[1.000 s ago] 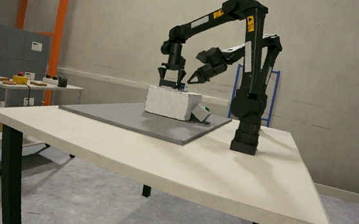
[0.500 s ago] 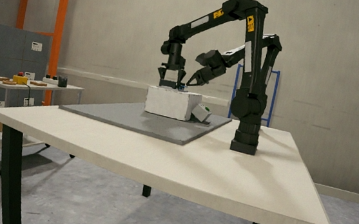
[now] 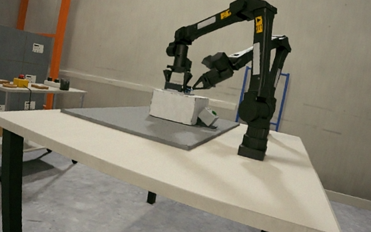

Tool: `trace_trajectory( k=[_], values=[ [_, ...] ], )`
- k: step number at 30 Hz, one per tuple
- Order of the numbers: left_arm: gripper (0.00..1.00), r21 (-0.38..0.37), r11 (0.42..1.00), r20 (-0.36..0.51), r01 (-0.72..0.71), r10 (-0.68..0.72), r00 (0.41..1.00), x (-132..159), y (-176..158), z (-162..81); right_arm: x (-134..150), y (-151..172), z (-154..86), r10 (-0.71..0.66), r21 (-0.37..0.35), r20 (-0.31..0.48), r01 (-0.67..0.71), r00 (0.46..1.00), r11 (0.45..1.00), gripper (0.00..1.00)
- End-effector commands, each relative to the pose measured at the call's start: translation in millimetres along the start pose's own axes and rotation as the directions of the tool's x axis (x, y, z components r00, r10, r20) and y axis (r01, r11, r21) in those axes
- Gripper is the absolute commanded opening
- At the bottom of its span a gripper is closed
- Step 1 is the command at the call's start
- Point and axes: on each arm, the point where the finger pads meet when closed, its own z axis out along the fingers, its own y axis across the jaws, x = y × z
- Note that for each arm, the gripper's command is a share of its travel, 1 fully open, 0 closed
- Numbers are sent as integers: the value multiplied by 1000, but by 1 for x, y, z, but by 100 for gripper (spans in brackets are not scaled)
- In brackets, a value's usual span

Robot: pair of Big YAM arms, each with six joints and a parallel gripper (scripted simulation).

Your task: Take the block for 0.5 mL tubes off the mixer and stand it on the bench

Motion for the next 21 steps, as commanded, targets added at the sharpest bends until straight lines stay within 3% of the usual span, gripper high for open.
trace_trajectory(
  k=[1, 21],
  values=[
    [0, -51, 999, 32, -15, 17, 999, -7, 5, -26, -24, 7, -5, 45, -13, 16, -45, 999, 999, 0],
    [0, -51, 999, 32, -15, 17, 999, -7, 5, -26, -11, 6, 3, 14, 6, -3, -14, 1000, 1000, 0]
  ],
)
